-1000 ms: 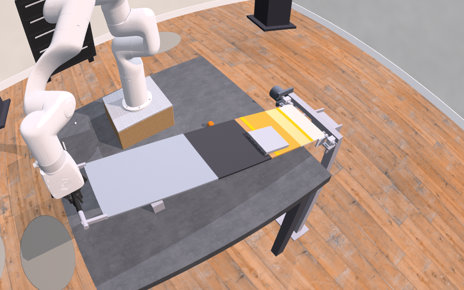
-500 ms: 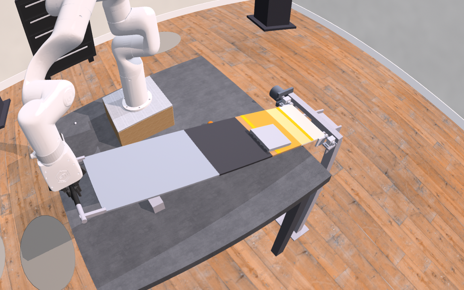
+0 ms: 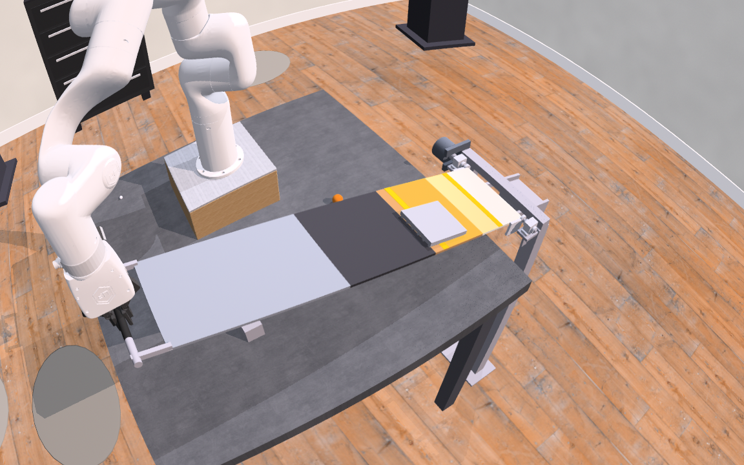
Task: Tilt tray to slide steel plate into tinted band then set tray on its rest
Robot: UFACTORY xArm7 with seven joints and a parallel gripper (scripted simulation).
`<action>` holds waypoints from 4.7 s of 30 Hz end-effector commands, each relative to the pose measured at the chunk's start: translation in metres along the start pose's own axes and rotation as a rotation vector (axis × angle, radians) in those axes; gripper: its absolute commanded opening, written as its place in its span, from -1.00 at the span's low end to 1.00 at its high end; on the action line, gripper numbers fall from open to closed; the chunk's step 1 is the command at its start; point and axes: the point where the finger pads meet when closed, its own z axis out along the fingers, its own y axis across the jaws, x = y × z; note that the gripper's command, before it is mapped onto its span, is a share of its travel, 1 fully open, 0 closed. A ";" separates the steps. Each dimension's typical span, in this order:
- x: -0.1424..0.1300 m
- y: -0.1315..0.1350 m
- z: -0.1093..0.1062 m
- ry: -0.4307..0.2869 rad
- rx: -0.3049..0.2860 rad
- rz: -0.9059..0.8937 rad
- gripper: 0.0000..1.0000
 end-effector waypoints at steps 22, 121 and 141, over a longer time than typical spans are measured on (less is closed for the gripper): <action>-0.001 0.002 -0.014 -0.004 0.003 -0.001 -1.00; -0.001 0.000 -0.006 -0.004 0.003 -0.001 -1.00; -0.001 0.001 -0.008 -0.004 0.003 -0.001 -1.00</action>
